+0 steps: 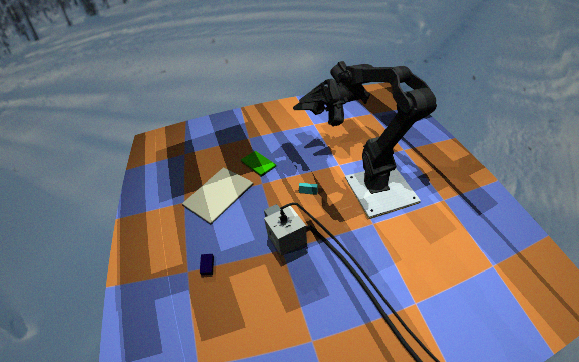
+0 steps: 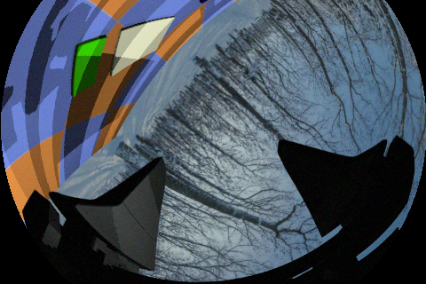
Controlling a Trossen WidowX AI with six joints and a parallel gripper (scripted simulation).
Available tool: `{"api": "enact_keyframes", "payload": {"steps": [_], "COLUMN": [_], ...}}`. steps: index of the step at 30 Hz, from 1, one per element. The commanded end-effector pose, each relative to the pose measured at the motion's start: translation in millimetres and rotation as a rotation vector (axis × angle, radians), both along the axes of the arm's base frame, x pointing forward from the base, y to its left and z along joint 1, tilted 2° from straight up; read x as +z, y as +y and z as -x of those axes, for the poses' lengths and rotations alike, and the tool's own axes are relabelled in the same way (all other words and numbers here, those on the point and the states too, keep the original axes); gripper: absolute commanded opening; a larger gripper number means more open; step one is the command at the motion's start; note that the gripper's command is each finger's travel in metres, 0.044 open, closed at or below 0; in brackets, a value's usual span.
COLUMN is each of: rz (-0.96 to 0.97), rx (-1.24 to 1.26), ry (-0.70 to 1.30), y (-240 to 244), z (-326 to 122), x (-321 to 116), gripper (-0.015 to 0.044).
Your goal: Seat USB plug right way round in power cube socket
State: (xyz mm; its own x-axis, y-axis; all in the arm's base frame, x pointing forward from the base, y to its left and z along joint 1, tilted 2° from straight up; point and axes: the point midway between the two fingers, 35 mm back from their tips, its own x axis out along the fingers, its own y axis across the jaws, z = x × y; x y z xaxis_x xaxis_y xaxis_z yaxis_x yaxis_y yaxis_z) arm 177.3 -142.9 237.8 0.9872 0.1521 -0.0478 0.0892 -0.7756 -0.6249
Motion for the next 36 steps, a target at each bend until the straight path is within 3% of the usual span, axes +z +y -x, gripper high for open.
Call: {"api": "enact_keyframes", "payload": {"steps": [1,10,17,27,36], "rz": [0.016,0.823,1.467,1.886,2.196], "rx": [0.005,0.392,0.86,1.234,1.558], "ry": [0.003,0.058,-0.112,-0.401,-0.807], "y": [0.3,28.3,66.2,98.7,129.0], "z": [-1.0,-51.1,-85.8,-103.9,-115.1], "x": [-0.4,-20.3,-38.1,-50.5,-59.5], "gripper": [0.0426,0.044,0.044,0.044,0.044]}}
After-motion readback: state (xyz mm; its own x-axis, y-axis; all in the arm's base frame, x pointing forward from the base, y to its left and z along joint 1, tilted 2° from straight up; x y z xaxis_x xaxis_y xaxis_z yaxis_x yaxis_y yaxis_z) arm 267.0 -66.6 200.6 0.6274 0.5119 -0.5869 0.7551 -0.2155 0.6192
